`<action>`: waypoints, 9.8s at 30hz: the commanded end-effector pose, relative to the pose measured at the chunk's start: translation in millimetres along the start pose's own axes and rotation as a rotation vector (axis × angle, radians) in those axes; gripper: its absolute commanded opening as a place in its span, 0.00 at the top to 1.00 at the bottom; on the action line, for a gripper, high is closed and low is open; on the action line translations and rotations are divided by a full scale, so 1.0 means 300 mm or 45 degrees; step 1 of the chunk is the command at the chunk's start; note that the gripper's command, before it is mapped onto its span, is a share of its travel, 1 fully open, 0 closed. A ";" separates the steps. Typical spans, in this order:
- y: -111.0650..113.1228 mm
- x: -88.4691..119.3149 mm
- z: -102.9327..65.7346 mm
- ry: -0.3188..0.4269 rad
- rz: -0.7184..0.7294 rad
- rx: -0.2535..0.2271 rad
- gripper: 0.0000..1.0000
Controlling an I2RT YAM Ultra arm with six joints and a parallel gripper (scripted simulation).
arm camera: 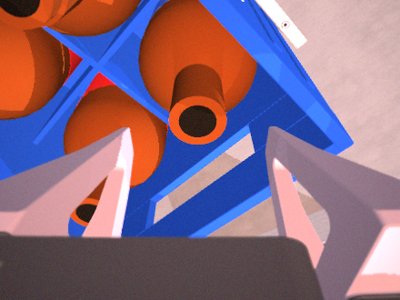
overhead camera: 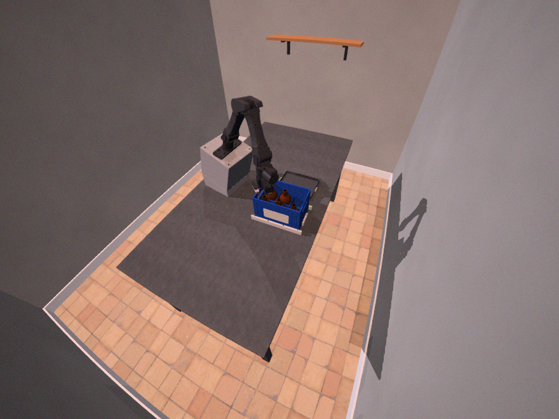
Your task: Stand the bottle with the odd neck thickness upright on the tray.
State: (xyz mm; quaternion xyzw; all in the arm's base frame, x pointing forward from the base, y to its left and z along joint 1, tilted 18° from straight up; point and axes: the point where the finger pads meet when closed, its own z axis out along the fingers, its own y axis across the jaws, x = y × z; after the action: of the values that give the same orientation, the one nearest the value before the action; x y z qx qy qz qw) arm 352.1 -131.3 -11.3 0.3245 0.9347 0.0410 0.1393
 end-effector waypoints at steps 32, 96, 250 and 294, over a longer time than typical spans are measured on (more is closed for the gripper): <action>0.023 -0.057 0.061 -0.081 -0.011 -0.015 0.39; 0.014 -0.047 0.088 -0.061 -0.007 -0.008 0.39; 0.005 -0.052 -0.177 -0.069 -0.001 -0.013 0.39; 0.007 -0.055 -0.215 -0.077 0.002 -0.018 1.00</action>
State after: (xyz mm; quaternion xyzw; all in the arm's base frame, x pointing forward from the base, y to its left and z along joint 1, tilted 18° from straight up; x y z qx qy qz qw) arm 338.0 -129.6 32.9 0.3236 0.9351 0.0395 0.1390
